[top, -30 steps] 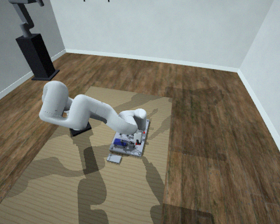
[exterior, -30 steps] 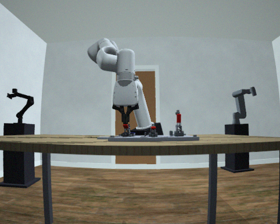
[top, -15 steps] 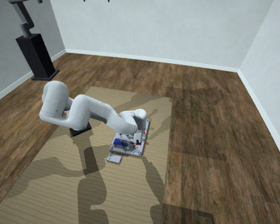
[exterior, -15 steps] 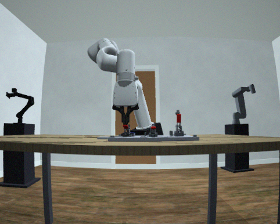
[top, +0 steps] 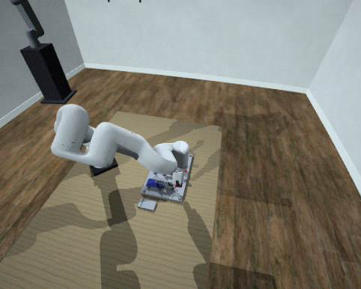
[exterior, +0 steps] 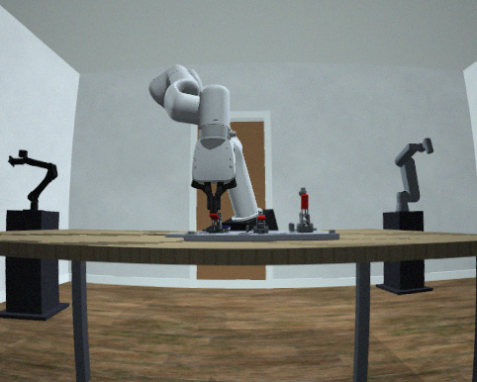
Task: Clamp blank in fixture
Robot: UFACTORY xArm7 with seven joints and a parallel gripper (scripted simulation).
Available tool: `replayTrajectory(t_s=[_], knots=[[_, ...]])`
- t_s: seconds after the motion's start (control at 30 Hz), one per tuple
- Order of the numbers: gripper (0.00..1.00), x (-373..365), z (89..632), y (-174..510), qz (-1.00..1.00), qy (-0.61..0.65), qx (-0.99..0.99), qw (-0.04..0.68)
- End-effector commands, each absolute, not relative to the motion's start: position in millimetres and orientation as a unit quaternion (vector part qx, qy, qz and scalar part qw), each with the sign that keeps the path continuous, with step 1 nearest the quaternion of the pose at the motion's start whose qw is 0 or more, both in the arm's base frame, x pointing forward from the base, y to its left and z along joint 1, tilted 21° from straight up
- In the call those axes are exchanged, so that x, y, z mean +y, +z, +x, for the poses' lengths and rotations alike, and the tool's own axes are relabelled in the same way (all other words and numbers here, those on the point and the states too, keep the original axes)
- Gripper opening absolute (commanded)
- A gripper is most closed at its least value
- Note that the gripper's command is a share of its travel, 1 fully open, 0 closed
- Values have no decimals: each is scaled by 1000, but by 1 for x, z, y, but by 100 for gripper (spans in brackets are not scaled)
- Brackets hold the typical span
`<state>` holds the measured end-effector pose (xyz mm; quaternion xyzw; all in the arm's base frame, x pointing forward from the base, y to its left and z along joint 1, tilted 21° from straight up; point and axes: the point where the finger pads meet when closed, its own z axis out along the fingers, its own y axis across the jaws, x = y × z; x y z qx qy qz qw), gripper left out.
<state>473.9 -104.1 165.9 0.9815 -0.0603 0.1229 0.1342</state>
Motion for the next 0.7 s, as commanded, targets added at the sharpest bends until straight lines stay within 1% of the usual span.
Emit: replayTrajectory(t_s=[0.0,0.67], knots=[[0,-104,475,167,981,124,-60,134],[0,-104,475,165,981,124,-60,134]])
